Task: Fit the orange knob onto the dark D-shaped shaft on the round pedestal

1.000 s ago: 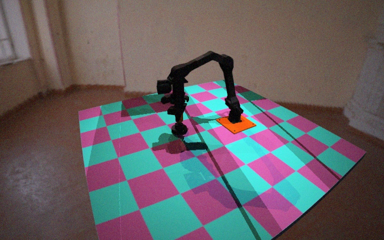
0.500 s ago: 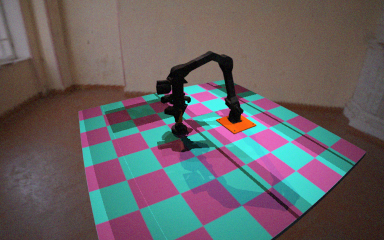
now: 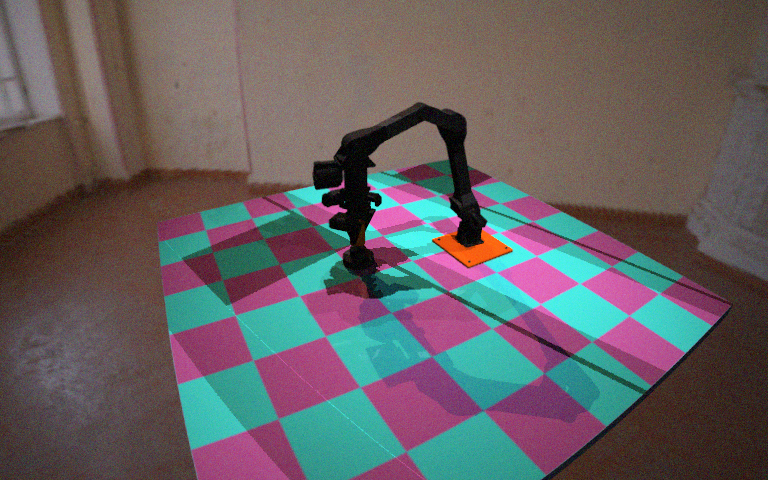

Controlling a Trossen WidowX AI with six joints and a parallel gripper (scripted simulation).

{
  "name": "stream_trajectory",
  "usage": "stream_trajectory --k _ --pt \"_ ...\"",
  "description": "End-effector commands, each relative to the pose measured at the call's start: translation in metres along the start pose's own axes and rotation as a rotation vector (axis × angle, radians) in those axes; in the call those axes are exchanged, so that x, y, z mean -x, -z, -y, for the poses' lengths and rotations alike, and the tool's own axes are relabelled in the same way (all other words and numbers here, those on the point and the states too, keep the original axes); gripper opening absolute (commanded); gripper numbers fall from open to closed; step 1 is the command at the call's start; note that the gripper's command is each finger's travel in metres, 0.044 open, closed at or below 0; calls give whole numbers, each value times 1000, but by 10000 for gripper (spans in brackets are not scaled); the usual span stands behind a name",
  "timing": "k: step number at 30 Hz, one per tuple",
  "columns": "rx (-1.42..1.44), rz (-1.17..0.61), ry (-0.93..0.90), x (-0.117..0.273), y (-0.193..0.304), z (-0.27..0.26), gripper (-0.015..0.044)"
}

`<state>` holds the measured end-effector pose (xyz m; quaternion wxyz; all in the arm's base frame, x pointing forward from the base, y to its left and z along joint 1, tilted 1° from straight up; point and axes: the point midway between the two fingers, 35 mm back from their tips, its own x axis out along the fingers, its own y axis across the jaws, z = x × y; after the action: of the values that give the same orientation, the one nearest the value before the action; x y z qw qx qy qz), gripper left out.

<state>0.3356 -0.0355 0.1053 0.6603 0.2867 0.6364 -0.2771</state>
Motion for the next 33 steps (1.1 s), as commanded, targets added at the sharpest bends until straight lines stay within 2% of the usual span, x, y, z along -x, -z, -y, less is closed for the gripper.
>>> stream_trajectory --k 1,33 --pt "11 0 2 0 0 0 0" --pt "-13 0 2 6 2 2 0"
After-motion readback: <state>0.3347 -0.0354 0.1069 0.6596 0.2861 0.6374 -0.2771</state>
